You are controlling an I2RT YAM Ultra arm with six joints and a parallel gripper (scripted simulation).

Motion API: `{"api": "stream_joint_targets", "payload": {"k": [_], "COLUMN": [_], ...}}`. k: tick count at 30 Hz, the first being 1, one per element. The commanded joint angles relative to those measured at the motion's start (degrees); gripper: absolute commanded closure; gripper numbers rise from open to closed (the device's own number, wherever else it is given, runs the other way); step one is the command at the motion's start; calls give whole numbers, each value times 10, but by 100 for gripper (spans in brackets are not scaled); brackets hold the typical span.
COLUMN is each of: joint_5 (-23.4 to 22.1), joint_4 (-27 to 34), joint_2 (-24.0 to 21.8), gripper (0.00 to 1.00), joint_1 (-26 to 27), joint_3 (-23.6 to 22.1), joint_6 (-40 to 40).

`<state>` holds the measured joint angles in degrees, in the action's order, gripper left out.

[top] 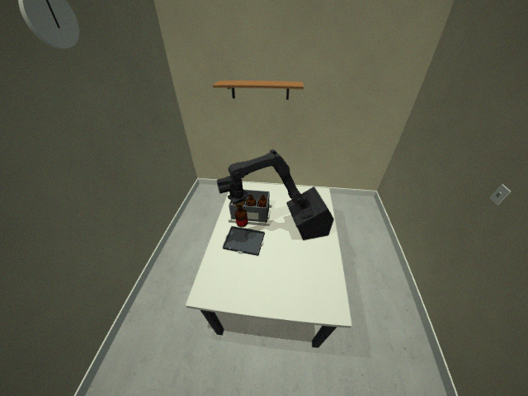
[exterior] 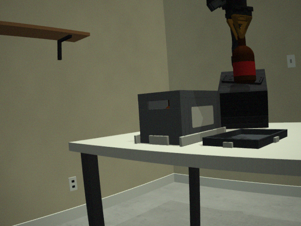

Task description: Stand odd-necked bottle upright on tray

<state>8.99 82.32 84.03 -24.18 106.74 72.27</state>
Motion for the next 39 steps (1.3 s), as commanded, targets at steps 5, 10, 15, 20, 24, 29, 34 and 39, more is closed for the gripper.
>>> {"api": "stream_joint_targets", "payload": {"k": [5, 10, 15, 20, 24, 29, 34, 39], "joint_5": [12, 12, 12, 12, 12, 11, 11, 11], "joint_4": [8, 8, 7, 7, -5, -15, -23, -33], "joint_2": [-31, -31, -31, -31, -30, -31, -32, -33], "gripper": [100, 100, 100, 100, 100, 100, 100, 100], "joint_1": [-5, -5, -5, -5, -4, -2, 1, 5], "joint_3": [14, 14, 13, 6, -9, -18, -22, -39], "joint_6": [4, 4, 3, 3, 3, 2, 0, -2]}}
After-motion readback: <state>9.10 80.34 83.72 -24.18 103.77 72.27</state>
